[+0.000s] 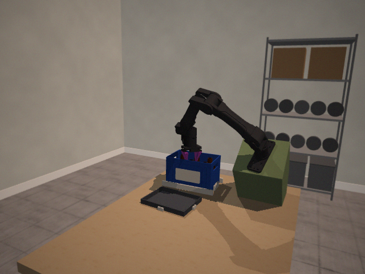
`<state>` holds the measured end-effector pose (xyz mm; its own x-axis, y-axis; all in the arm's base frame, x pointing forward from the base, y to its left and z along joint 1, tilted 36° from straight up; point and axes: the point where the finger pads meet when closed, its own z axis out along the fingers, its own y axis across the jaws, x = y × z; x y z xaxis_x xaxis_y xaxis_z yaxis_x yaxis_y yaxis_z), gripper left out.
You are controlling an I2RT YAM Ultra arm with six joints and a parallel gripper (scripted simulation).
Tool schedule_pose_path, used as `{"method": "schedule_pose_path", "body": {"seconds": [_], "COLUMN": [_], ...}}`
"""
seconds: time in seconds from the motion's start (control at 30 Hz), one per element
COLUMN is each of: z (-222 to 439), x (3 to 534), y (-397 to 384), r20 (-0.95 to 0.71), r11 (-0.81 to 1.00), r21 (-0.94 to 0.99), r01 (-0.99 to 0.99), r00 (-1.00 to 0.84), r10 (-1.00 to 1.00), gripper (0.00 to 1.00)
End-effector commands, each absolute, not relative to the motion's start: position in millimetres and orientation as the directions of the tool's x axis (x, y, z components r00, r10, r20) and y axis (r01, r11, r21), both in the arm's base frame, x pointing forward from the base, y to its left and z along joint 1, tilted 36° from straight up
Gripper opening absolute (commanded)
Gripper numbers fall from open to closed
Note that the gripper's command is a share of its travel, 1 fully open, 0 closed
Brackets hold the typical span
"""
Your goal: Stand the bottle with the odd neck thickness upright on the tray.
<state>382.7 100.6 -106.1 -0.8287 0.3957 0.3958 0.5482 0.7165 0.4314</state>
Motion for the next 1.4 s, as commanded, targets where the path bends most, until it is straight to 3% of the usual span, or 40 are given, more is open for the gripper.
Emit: {"method": "schedule_pose_path", "body": {"seconds": [0.0,1.37], "z": [-84,-32], "x": [401,403], "y": [84,45], "r20": [0.349,0.355], "r11": [0.71,0.711], "r21": [0.455,0.449], "r01": [0.538,0.542], "r00": [-0.841,-0.838], "r10": [0.414,0.414], "gripper": [0.61,0.61]}}
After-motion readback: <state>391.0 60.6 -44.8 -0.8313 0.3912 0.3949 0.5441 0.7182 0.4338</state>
